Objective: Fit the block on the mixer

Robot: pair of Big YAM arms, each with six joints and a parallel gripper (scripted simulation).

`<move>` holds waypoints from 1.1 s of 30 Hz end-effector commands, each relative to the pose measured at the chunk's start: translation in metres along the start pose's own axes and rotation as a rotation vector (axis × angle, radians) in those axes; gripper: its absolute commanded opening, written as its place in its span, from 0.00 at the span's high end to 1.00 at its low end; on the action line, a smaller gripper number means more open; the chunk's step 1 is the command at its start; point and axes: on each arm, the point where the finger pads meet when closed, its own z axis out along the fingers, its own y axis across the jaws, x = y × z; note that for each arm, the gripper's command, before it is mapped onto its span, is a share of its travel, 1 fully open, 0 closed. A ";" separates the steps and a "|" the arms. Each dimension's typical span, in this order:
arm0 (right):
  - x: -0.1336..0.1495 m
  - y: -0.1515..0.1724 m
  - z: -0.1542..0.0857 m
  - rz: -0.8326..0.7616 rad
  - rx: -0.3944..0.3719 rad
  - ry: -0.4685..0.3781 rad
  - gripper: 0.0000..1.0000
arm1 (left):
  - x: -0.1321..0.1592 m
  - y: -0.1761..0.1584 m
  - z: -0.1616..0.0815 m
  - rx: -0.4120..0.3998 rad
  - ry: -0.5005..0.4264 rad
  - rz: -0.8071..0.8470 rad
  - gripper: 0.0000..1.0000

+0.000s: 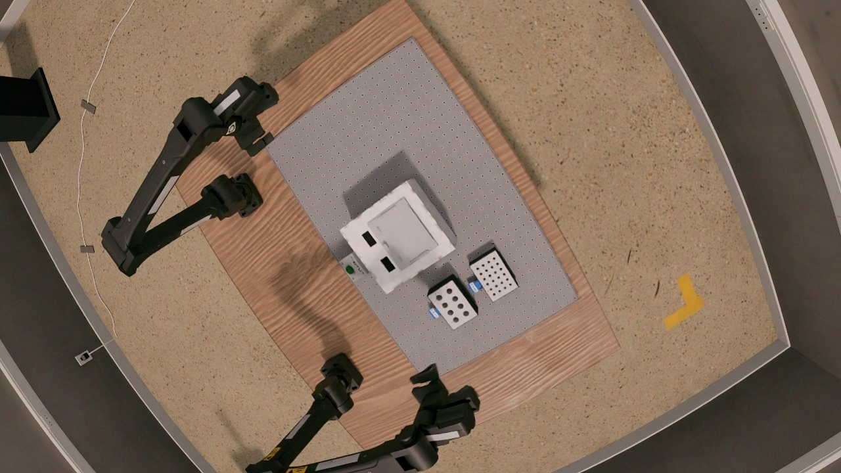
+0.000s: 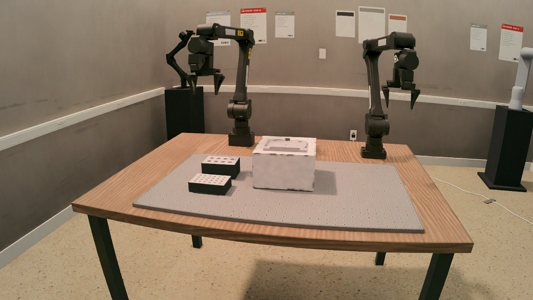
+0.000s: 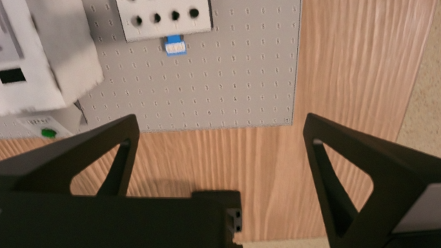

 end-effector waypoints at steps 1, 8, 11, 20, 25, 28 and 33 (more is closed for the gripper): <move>0.011 -0.010 -0.014 -0.027 0.013 0.027 0.00 | -0.002 -0.004 -0.003 -0.001 -0.025 0.002 0.00; 0.049 -0.013 -0.013 -0.047 0.016 0.062 0.00 | 0.000 -0.004 -0.003 -0.001 -0.026 0.002 0.00; 0.047 -0.012 -0.011 -0.055 0.015 0.076 0.00 | 0.001 -0.004 -0.003 -0.001 -0.027 0.002 0.00; 0.080 -0.015 -0.011 -0.051 0.010 0.078 0.00 | 0.001 -0.004 -0.006 -0.001 -0.035 0.001 0.00; 0.084 -0.013 -0.007 -0.055 0.008 0.085 0.00 | -0.003 -0.003 -0.014 -0.004 -0.054 0.001 0.00; 0.087 -0.014 -0.004 -0.054 0.008 0.092 0.00 | -0.004 -0.003 -0.015 -0.004 -0.058 0.001 0.00; 0.098 -0.016 -0.001 -0.044 0.009 0.092 0.00 | -0.008 -0.002 -0.023 -0.007 -0.077 0.000 0.00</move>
